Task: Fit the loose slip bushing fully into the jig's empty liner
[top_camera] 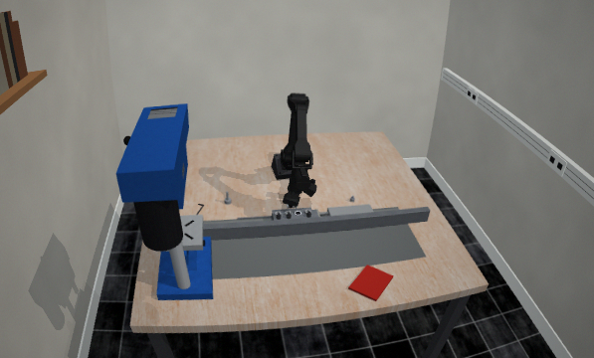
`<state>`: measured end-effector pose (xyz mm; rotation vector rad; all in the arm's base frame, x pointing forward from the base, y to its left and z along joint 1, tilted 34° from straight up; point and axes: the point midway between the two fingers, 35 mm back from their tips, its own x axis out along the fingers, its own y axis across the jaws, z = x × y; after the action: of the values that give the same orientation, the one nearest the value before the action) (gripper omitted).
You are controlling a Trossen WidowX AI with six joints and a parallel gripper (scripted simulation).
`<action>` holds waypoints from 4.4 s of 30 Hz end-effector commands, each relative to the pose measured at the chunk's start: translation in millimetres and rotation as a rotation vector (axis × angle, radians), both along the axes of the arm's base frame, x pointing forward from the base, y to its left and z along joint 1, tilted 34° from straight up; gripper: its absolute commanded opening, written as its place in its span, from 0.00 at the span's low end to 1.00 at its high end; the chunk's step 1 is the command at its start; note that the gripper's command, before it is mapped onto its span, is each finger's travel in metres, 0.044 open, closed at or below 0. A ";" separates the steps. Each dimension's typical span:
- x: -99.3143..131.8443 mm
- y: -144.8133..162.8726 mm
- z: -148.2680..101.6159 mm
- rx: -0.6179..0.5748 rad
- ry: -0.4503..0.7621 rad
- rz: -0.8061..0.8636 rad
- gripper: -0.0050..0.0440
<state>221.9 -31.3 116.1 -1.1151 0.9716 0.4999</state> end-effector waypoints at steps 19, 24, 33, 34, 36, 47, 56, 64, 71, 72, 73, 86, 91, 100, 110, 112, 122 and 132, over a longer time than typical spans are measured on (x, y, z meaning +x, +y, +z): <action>-7.8 -14.2 -2.9 0.257 -0.121 0.171 0.25; -7.3 -19.2 -0.2 0.317 -0.163 0.218 0.25; -7.8 -25.8 0.1 0.404 -0.216 0.282 0.25; -8.0 -26.6 -0.3 0.417 -0.222 0.291 0.25; -8.4 -28.2 -1.1 0.443 -0.236 0.309 0.25; -9.9 -36.5 -6.2 0.588 -0.311 0.407 0.25; -10.2 -41.5 -10.2 0.682 -0.359 0.469 0.25; -10.1 -46.5 -15.1 0.787 -0.413 0.540 0.25; -11.0 -47.3 -18.0 0.830 -0.428 0.566 0.25; -11.1 -48.0 -18.4 0.835 -0.431 0.568 0.25; -11.1 -48.3 -18.6 0.838 -0.433 0.570 0.25; -11.3 -46.4 -17.1 0.818 -0.426 0.560 0.42; -11.3 -46.4 -17.1 0.818 -0.426 0.560 0.42; -11.3 -46.4 -17.1 0.818 -0.426 0.560 0.42; -11.3 -46.4 -17.1 0.818 -0.426 0.560 0.58; -11.3 -46.4 -17.1 0.818 -0.426 0.560 0.58; -13.3 -44.7 -6.8 0.773 -0.348 0.573 0.58; -34.2 -35.6 33.5 0.536 -0.065 0.436 0.58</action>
<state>192.8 -67.6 135.0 -0.7739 0.3628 1.0345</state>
